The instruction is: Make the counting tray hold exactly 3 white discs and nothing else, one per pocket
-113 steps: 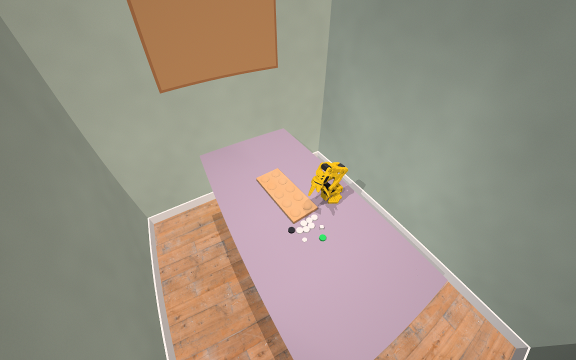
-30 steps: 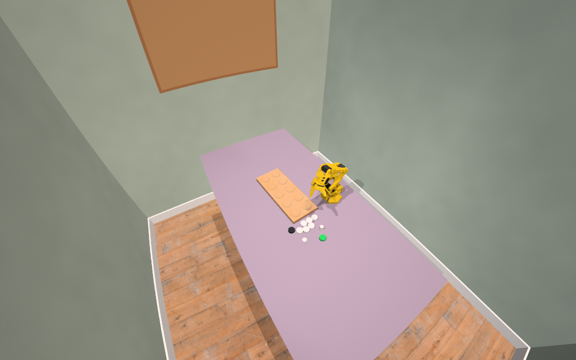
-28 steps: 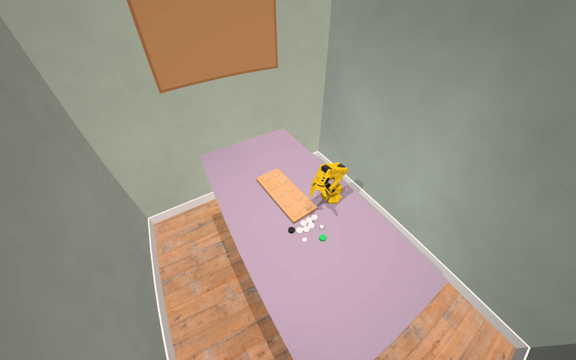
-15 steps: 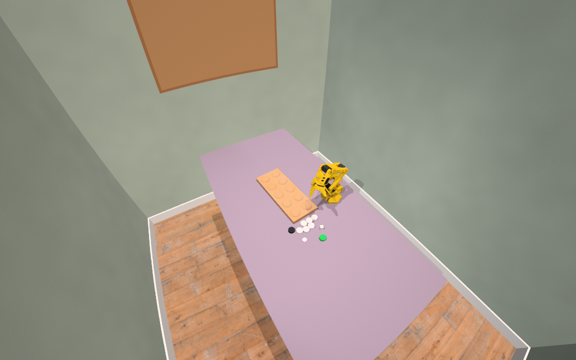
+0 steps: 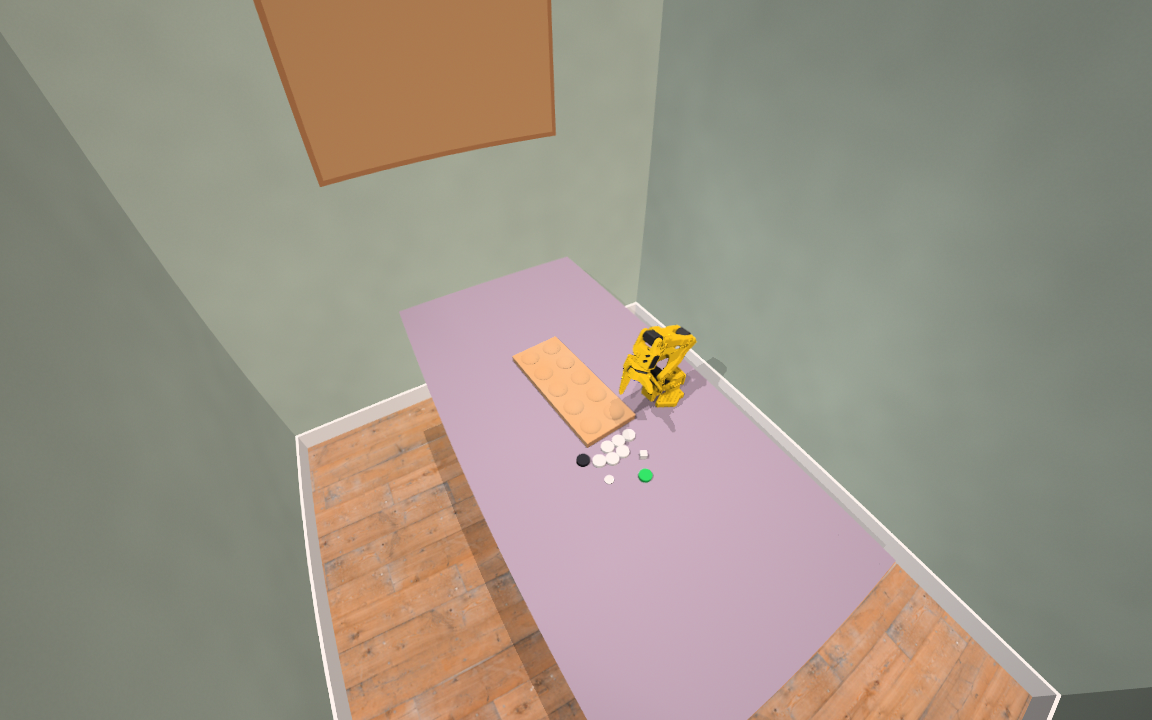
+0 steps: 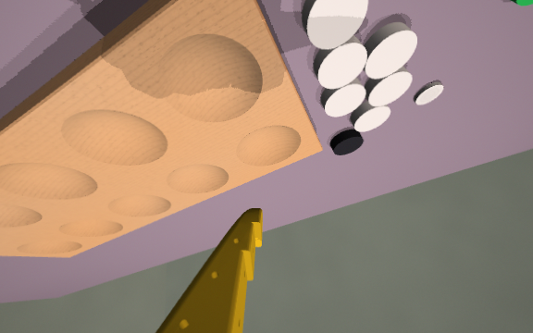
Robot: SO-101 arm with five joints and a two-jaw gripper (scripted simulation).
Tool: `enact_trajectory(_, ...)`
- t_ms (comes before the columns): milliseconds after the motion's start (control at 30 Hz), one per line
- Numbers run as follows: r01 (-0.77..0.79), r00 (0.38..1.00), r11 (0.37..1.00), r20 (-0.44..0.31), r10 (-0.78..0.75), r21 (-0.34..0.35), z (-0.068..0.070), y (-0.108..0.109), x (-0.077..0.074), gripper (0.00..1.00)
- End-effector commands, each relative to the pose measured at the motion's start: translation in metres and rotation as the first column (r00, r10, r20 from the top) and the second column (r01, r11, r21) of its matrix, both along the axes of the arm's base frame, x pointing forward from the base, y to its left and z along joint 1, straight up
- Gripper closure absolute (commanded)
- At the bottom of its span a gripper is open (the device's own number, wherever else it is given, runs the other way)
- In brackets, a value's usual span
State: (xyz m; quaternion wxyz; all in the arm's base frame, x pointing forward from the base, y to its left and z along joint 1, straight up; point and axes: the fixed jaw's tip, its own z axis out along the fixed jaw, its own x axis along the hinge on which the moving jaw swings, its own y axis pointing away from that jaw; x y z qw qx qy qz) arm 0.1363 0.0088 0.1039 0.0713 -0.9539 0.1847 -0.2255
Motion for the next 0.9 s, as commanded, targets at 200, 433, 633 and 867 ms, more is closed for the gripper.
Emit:
enact_trajectory(200,-0.13,0.991,0.988,-0.021,0.129,-0.081,-0.005,-0.005,-0.007,0.0)
enact_trajectory(433,0.016,0.999,1.0,-0.03,-0.017,-0.025,-0.005,-0.009,-0.007,0.0)
enact_trajectory(633,0.231,0.972,0.972,-0.054,-0.228,0.053,-0.006,-0.014,-0.008,0.0)
enact_trajectory(867,0.358,0.933,0.928,-0.073,-0.352,0.103,-0.007,-0.02,-0.009,0.0)
